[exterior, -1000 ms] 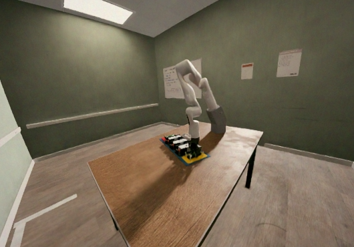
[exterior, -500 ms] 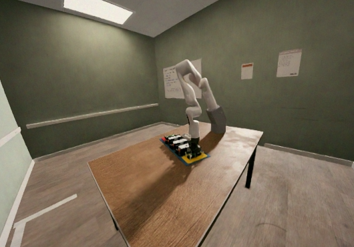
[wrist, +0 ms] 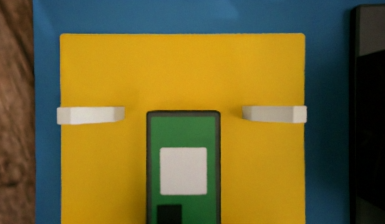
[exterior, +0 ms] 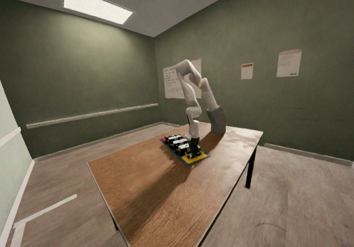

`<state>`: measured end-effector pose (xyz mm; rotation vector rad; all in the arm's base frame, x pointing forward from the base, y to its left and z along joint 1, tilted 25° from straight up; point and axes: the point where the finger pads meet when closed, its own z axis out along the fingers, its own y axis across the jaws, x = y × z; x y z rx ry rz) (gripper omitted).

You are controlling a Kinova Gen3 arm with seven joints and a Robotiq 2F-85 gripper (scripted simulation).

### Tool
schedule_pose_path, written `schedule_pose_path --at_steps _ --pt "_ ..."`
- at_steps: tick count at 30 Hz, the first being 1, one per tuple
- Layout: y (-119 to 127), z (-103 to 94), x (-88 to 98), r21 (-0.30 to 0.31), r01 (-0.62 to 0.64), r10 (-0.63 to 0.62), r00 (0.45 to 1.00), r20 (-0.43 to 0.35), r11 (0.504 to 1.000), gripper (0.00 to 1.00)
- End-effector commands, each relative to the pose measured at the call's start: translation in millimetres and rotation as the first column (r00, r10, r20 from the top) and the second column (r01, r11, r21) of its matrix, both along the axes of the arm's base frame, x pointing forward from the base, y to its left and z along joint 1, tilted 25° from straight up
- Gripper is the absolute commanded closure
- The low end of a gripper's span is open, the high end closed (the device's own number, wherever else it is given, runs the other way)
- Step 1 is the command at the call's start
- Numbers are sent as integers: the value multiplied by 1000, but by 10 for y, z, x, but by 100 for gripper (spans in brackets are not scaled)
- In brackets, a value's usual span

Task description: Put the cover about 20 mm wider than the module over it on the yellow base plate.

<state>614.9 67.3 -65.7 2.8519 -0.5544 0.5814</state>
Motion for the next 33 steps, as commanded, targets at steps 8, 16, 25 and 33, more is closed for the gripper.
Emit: schedule_pose_path --at_steps 8,16,25,33 --pt "7 10 6 1 -1 1 1000 2 1000 100" --pt "7 10 6 1 -1 1 1000 2 1000 100" --pt "7 10 6 1 -1 1 1000 2 1000 100" --pt "7 10 6 1 -1 1 1000 2 1000 0"
